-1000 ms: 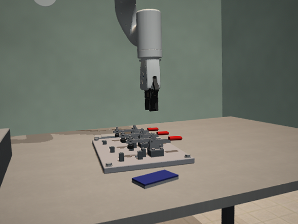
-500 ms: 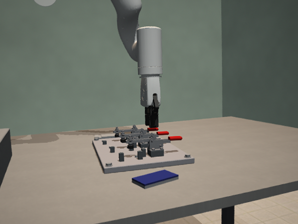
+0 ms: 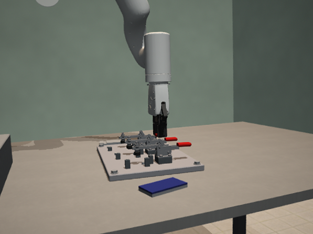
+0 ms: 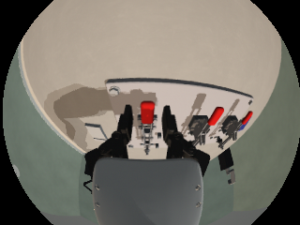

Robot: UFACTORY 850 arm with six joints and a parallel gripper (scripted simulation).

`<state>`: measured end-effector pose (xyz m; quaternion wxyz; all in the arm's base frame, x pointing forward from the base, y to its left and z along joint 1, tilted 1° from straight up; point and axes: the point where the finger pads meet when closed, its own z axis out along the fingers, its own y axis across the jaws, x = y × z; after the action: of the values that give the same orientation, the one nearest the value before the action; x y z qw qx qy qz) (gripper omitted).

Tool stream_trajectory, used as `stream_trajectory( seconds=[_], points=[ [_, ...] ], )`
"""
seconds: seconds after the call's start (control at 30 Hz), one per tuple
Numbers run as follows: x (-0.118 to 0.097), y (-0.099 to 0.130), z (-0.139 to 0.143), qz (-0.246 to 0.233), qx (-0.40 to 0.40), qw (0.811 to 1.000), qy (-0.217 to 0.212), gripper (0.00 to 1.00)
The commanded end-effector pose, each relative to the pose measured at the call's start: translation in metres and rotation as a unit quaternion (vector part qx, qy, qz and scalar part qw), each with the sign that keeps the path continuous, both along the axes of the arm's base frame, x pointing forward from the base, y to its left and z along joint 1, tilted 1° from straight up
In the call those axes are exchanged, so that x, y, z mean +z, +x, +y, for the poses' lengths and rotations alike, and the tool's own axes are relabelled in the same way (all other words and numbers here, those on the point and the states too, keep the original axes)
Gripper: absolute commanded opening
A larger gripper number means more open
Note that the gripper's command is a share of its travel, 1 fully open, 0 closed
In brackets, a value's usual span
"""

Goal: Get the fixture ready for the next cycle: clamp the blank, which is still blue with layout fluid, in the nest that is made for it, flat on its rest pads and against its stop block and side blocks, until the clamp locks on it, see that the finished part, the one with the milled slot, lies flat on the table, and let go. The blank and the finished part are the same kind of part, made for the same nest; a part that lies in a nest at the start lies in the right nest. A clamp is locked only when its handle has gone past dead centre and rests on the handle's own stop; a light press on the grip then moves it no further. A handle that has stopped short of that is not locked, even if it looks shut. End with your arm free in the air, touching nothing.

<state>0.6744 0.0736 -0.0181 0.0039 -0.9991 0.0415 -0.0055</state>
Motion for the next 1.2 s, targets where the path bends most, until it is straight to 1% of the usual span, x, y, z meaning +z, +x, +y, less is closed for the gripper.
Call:
stream_trajectory(
  seconds=[0.0,0.1,0.37,0.4,1.17],
  points=[
    [-0.0070,0.0011,0.0002,-0.001,0.000,1.000,0.000,0.47],
    [-0.0121,0.0014,0.0002,-0.001,0.000,1.000,0.000,0.47],
    [-0.0126,0.0014,0.0002,-0.001,0.000,1.000,0.000,0.47],
    [-0.0126,0.0014,0.0002,-0.001,0.000,1.000,0.000,0.00],
    [-0.0126,0.0014,0.0002,-0.001,0.000,1.000,0.000,0.00]
  ],
)
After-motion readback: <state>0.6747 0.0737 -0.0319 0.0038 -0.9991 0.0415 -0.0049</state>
